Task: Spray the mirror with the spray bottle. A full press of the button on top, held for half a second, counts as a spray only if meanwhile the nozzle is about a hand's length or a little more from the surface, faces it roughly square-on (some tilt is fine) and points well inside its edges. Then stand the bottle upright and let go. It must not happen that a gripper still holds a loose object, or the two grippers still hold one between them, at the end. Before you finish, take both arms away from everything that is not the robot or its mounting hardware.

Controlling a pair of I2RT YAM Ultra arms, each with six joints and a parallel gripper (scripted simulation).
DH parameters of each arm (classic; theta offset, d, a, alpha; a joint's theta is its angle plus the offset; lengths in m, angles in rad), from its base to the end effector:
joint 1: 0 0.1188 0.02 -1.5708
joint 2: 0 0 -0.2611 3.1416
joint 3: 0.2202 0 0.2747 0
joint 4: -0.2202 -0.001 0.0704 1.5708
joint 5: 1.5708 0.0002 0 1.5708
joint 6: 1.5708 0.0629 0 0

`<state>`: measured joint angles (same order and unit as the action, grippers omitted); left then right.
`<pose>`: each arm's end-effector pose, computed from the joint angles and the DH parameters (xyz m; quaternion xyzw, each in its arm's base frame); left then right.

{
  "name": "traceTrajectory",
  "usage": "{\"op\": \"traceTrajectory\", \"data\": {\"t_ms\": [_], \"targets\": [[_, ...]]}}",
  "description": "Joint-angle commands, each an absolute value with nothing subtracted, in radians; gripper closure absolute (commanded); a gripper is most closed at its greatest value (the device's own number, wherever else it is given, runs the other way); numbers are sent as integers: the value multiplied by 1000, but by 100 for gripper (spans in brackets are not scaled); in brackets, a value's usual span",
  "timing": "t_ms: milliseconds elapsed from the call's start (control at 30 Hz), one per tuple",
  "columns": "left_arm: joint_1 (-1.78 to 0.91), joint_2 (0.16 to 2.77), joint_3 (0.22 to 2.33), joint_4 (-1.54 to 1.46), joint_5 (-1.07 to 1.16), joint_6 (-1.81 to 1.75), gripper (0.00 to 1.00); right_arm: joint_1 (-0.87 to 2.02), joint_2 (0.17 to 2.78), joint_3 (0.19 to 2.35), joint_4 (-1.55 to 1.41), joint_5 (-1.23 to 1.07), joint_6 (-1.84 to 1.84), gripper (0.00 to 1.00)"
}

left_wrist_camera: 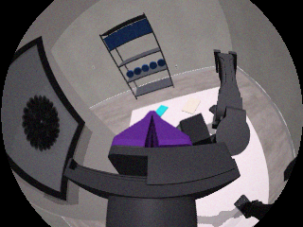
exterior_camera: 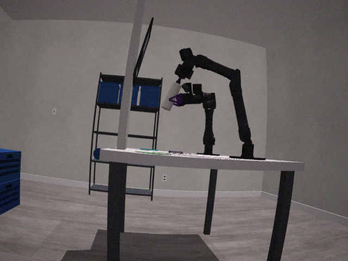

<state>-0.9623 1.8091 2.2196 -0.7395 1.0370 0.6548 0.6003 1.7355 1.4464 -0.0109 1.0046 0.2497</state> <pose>0.1852 -0.3589 0.5012 0.7101 0.2793 -0.4757 0.4376 0.3894 0.2035 0.3265 0.1583 0.7444 -0.1385 0.6337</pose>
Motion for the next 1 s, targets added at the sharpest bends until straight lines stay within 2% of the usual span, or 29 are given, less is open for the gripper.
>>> {"op": "traceTrajectory", "data": {"t_ms": [0, 967], "targets": [[-953, 1799, 2204, -757, 1027, 657, 100, 611, 1692, 1484, 27, 1015, 238, 100], [-874, 1748, 2248, -830, 1111, 712, 100, 604, 1692, 1484, 27, 1015, 245, 100]]}}
